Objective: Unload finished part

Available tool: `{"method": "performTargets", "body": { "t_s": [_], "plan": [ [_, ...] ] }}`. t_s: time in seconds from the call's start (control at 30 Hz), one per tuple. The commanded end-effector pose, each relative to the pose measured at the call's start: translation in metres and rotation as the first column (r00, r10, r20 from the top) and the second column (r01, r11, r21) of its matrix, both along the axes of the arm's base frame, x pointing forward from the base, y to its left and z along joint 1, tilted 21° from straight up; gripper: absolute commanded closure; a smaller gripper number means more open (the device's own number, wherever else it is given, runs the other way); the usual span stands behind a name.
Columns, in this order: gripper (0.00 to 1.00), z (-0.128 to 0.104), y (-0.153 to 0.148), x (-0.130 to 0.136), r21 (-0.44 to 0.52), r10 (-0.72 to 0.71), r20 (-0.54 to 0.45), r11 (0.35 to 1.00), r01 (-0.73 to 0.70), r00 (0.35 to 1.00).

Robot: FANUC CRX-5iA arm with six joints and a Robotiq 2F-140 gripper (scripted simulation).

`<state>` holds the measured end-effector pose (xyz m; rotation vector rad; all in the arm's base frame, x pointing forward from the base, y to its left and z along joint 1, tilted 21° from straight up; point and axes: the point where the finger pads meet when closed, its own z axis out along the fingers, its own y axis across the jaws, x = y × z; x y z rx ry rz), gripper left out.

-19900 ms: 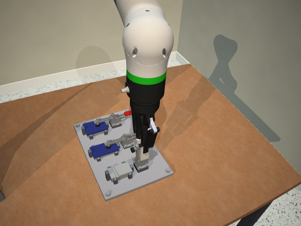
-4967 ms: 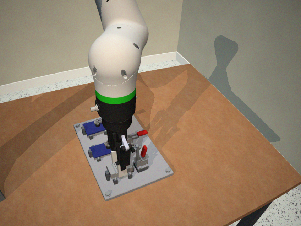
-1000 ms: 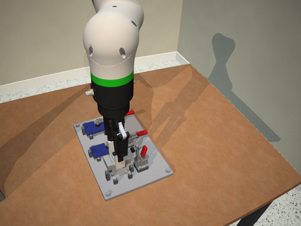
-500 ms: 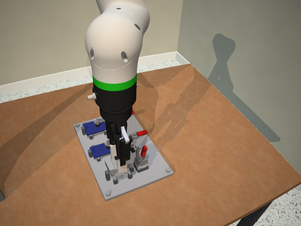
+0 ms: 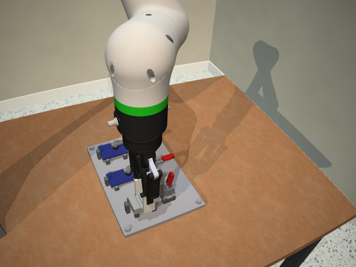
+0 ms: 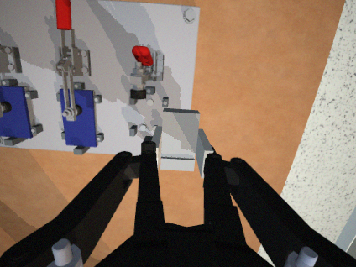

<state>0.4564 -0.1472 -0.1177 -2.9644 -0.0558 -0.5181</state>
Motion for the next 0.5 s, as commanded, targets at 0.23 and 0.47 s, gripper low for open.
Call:
{"method": "performTargets", "body": {
  "t_s": [0.23, 0.47],
  "plan": [
    [1.0, -0.002, -0.019, 0.001, 0.0, 0.0, 0.0, 1.0, 0.0, 1.0],
    [1.0, -0.004, -0.035, 0.002, 0.0, 0.0, 0.0, 1.0, 0.0, 1.0]
  ]
}}
